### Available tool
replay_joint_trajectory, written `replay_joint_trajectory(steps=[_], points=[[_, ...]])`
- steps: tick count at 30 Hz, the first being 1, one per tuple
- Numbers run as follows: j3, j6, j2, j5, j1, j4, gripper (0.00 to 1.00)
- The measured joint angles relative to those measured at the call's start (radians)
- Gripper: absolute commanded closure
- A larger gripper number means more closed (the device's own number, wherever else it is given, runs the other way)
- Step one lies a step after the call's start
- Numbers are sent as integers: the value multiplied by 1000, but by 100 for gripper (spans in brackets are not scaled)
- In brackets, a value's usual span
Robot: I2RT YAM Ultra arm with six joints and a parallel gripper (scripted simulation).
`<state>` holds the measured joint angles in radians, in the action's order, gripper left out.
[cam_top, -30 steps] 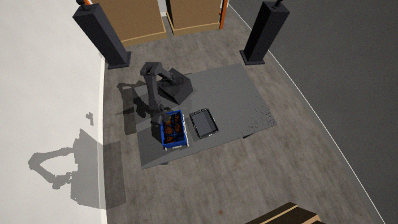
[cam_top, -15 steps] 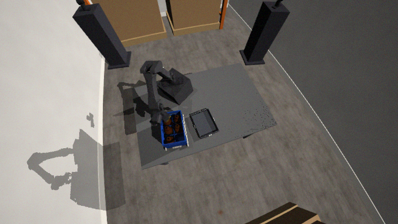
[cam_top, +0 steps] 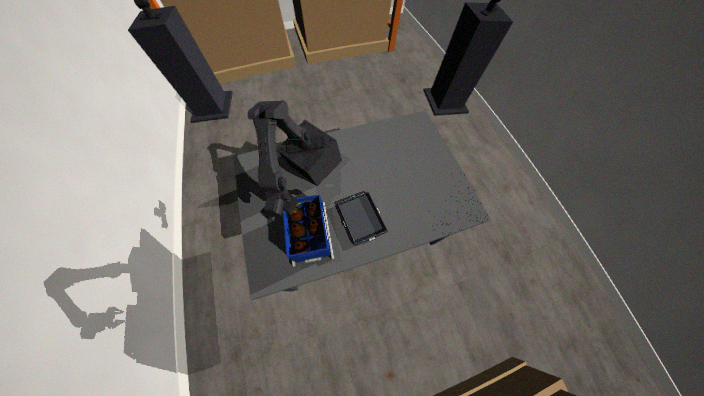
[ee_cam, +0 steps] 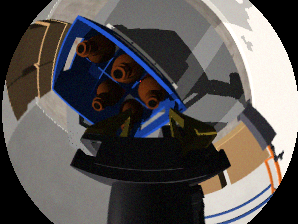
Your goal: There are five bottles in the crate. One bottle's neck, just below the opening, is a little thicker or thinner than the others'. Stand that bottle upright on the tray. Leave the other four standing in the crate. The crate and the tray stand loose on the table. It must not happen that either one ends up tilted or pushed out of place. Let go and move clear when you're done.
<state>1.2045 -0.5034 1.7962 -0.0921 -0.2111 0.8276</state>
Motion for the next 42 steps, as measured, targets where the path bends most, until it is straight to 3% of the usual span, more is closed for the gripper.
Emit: replay_joint_trajectory(steps=[12,26,27,42], points=[[36,-6,-24,-1,5,81,39],[42,-6,-27,-1,5,102,39],[42,-6,-27,-1,5,102,100],[42,-6,-27,-1,5,103,100]])
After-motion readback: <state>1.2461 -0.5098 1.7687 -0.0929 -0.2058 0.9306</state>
